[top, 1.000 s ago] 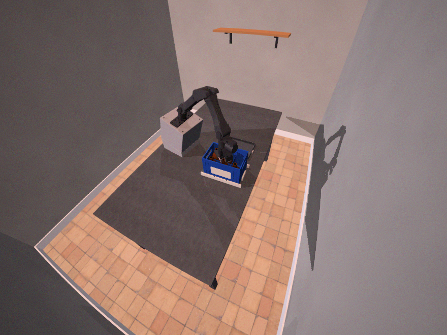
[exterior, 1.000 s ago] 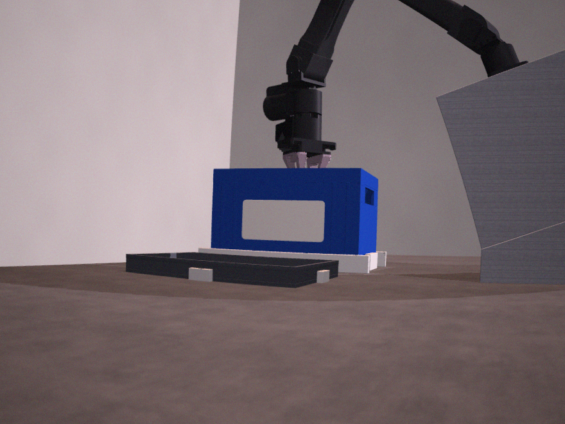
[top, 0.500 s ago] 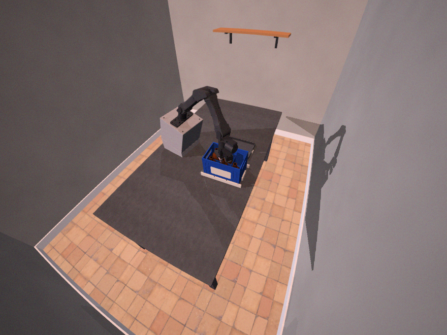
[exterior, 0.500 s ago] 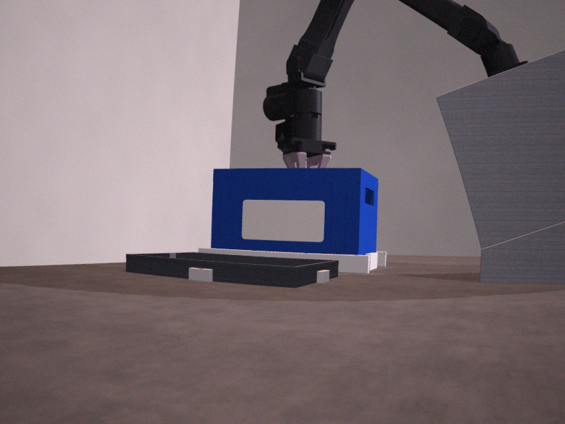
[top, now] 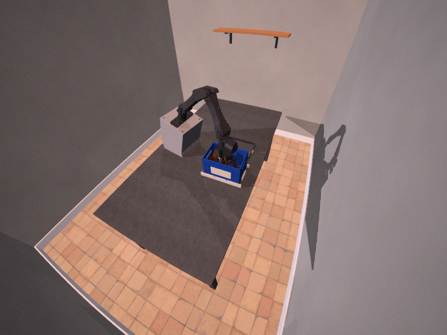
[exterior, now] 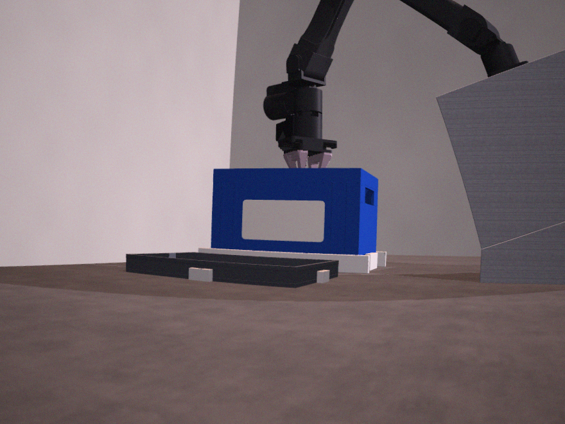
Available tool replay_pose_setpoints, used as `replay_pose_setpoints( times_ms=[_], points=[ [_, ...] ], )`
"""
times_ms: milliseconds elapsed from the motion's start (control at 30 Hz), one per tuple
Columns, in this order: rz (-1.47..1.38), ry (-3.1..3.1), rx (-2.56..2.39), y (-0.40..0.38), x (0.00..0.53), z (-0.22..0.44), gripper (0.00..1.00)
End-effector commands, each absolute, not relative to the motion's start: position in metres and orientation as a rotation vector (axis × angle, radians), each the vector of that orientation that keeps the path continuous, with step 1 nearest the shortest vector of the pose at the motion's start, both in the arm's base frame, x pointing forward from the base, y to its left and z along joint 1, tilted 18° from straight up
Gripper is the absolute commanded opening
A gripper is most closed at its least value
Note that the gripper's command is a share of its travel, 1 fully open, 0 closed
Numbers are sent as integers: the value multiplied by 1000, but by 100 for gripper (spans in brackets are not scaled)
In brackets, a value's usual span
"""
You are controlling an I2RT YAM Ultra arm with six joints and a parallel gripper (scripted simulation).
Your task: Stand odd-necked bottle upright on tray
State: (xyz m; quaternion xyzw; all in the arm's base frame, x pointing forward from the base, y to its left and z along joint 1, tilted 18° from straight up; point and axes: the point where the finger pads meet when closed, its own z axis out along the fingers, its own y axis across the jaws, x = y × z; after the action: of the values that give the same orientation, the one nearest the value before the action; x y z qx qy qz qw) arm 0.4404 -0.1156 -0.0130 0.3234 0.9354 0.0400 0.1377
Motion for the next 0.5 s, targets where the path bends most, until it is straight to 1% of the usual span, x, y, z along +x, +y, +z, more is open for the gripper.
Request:
replay_pose_setpoints(
  times_ms=[0,467],
  points=[
    [107,2646,926,-126,447,23,0],
    [111,2646,926,-126,443,37,0]
  ],
)
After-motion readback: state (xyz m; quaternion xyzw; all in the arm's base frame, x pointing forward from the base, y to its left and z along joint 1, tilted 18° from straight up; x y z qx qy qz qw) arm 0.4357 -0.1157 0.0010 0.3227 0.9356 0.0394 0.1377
